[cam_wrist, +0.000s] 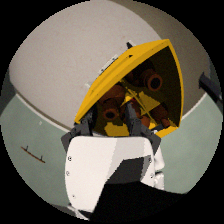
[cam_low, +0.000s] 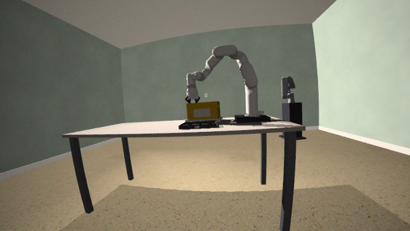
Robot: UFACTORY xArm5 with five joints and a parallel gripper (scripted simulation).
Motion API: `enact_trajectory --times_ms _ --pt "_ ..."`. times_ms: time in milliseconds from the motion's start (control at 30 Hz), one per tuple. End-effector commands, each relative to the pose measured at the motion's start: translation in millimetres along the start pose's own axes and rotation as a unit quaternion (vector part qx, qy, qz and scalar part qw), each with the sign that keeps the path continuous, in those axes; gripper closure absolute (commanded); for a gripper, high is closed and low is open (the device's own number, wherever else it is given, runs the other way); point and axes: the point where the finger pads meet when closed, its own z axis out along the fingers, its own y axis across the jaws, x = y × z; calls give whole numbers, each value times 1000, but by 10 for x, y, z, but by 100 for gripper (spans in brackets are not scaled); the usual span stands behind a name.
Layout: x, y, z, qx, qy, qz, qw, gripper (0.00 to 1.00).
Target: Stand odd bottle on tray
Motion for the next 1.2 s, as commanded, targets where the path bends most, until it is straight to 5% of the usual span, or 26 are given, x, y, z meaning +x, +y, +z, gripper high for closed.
enact_trajectory --times_ms 0,733,1167 --pt "10 -8 -18 1 2 0 1000 35" --pt "12 -5 -54 1 2 0 1000 35" --pt "16 5 -390 1 2 0 1000 35"
